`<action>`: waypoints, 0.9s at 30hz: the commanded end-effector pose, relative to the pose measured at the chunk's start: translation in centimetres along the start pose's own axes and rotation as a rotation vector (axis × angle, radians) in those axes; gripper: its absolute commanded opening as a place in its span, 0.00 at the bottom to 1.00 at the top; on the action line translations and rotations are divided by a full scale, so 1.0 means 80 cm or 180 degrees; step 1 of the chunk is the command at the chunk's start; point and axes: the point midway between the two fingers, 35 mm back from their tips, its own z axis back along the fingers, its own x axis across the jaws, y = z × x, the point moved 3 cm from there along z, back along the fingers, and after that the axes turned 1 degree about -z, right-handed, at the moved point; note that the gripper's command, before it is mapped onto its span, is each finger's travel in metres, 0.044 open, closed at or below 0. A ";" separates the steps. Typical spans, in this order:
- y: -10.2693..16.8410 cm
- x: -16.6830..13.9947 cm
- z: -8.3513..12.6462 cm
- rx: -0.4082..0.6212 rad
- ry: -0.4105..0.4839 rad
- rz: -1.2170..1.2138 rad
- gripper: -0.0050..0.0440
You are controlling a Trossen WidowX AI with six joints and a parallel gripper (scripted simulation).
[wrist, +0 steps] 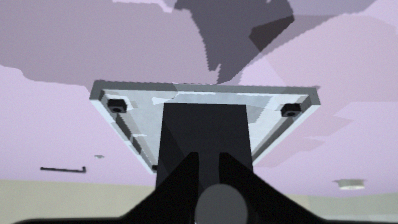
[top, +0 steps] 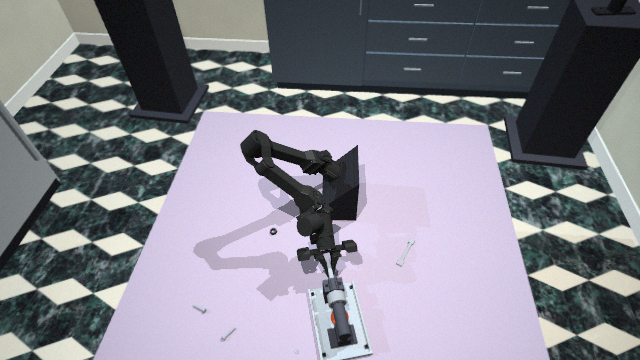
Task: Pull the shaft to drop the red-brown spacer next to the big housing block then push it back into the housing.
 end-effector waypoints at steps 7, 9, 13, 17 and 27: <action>0.017 0.003 -0.003 0.0097 -0.0023 -0.0029 0.00; 0.018 0.003 -0.003 0.0097 -0.0023 -0.0029 0.00; 0.019 0.003 -0.004 0.0097 -0.0023 -0.0029 0.00; 0.020 0.003 -0.005 0.0097 -0.0023 -0.0029 0.00; 0.022 0.003 -0.007 0.0097 -0.0024 -0.0029 0.00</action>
